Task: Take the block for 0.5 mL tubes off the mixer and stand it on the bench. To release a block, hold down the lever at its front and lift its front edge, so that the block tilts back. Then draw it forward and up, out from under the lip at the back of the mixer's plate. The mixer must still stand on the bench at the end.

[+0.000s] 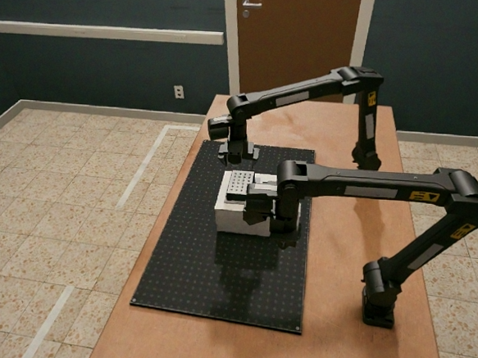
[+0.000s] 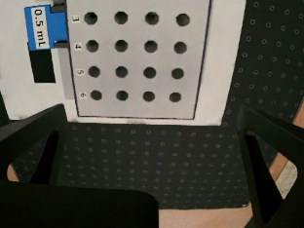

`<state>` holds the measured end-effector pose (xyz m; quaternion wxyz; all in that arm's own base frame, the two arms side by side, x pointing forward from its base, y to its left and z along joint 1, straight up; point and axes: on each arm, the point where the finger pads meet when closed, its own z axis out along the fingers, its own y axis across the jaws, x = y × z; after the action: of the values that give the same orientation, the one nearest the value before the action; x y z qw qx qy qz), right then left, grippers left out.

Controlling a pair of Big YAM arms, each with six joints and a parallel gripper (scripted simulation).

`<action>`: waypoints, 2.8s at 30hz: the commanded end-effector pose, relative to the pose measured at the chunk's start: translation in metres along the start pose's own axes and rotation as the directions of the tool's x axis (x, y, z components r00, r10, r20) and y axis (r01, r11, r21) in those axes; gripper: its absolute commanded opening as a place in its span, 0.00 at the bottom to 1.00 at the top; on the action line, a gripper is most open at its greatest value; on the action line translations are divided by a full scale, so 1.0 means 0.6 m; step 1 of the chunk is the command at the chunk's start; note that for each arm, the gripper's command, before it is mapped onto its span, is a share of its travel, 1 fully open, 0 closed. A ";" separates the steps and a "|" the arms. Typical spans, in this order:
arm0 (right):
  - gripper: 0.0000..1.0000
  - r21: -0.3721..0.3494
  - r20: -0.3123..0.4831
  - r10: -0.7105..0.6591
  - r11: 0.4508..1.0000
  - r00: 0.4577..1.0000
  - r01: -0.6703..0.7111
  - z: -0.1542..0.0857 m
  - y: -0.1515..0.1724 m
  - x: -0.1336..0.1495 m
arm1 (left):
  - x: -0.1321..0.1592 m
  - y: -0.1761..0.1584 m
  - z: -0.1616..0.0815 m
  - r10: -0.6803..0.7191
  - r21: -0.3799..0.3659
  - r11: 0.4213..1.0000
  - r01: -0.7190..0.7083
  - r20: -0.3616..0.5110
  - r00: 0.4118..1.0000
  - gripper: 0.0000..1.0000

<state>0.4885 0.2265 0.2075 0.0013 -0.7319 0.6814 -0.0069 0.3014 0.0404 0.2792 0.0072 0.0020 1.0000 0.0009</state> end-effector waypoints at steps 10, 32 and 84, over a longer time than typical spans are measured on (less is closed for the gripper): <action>1.00 0.030 0.009 0.043 0.999 0.999 -0.043 0.001 0.011 0.010 | -0.023 -0.002 -0.019 0.001 -0.005 1.000 -0.001 0.038 0.999 0.00; 1.00 -0.004 -0.006 0.078 0.997 0.997 -0.078 0.033 0.000 0.007 | -0.016 -0.003 -0.024 0.002 -0.007 1.000 -0.001 0.050 0.999 0.00; 1.00 0.077 0.033 0.055 0.995 0.998 -0.058 -0.015 -0.007 -0.013 | -0.007 -0.003 -0.013 0.003 -0.006 1.000 -0.002 0.031 1.000 0.00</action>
<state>0.4783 0.2234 0.1812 -0.0056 -0.7159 0.6982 -0.0049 0.3015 0.0404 0.2795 0.0077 0.0020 1.0000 0.0010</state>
